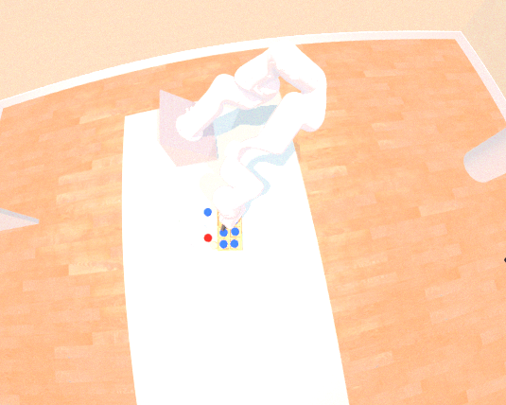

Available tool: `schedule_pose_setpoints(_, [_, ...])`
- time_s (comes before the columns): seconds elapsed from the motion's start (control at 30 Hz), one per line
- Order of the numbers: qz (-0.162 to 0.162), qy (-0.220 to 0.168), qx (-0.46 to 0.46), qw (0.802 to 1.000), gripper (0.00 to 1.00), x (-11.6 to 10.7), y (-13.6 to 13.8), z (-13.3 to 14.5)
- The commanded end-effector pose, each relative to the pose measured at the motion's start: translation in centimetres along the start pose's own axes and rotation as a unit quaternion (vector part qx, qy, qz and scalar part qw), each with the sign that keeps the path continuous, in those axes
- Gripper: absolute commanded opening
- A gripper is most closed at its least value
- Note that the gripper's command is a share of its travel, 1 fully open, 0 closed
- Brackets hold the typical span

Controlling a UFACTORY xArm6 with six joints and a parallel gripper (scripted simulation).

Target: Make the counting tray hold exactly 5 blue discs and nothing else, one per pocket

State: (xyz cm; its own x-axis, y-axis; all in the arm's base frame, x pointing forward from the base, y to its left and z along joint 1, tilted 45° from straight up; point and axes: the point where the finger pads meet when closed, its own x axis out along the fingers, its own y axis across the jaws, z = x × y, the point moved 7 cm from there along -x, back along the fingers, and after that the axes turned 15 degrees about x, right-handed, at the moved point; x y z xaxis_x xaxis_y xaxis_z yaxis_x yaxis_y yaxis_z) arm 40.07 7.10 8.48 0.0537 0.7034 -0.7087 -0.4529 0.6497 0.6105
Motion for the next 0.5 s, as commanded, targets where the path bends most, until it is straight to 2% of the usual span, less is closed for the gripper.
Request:
schedule_pose_setpoints(0.0, [-0.001, -0.001, 0.0, 1.0, 0.47, -0.11, -0.04, 0.05])
schedule_pose_setpoints(0.47, [0.0, -0.001, 0.0, 1.0, 0.47, -0.44, -0.04, 0.09])
